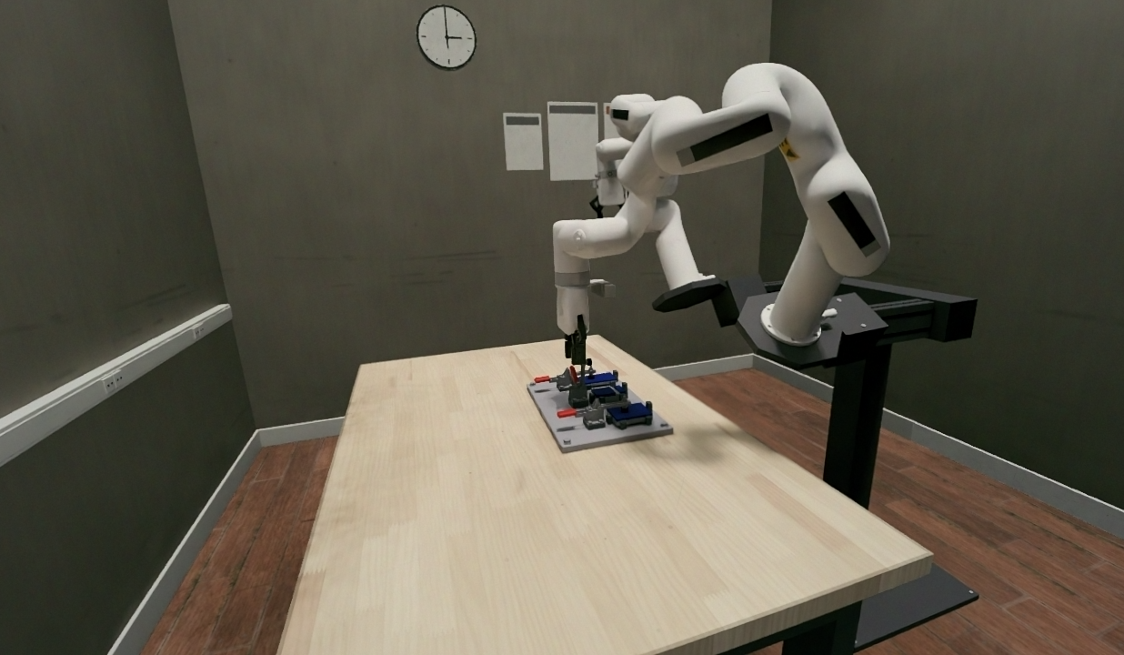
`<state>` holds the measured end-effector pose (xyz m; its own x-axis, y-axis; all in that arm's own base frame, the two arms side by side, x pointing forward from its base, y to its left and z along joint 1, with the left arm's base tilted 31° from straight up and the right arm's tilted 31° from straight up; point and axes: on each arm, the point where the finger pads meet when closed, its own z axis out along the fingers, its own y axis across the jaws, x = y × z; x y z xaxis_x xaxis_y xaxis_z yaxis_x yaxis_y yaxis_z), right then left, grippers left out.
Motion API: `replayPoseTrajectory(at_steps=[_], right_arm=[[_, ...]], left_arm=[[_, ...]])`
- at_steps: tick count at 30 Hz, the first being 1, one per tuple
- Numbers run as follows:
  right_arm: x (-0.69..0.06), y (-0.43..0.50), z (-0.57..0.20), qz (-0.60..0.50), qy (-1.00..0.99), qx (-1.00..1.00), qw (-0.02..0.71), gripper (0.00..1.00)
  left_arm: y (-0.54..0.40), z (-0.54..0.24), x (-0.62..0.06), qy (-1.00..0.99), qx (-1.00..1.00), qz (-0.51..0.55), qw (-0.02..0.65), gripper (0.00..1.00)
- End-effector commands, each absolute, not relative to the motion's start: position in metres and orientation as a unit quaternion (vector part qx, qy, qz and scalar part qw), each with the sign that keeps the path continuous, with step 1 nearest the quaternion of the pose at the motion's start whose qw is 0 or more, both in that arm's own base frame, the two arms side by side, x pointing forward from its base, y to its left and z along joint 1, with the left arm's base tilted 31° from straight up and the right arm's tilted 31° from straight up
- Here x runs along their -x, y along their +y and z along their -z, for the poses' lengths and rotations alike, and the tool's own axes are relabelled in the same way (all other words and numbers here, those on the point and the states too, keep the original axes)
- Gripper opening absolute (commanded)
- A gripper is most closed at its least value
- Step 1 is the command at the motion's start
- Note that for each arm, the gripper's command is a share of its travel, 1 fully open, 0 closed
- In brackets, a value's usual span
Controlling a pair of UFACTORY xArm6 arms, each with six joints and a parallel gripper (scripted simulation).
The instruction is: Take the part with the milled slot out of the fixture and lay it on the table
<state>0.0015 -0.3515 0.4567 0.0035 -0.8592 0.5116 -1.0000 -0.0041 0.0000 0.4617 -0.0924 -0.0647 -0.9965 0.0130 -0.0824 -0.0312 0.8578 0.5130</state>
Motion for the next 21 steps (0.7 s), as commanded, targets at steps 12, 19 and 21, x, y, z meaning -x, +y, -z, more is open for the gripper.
replayPoseTrajectory(at_steps=[12, 19, 21], right_arm=[[-0.0014, -0.3515, -0.4586, -0.19, -0.68, -0.683, 0.189, 1.0], [-0.0014, -0.3515, -0.4586, -0.19, -0.68, -0.683, 0.189, 1.0], [-0.0014, -0.3515, -0.4586, -0.19, -0.68, -0.683, 0.189, 1.0]], left_arm=[[-0.0922, 0.066, -0.4635, 0.963, 0.005, -0.266, 0.044, 1.0], [-0.0891, 0.0712, -0.4639, 0.963, 0.005, -0.266, 0.044, 1.0], [-0.0884, 0.0723, -0.464, 0.963, 0.005, -0.266, 0.044, 1.0]])
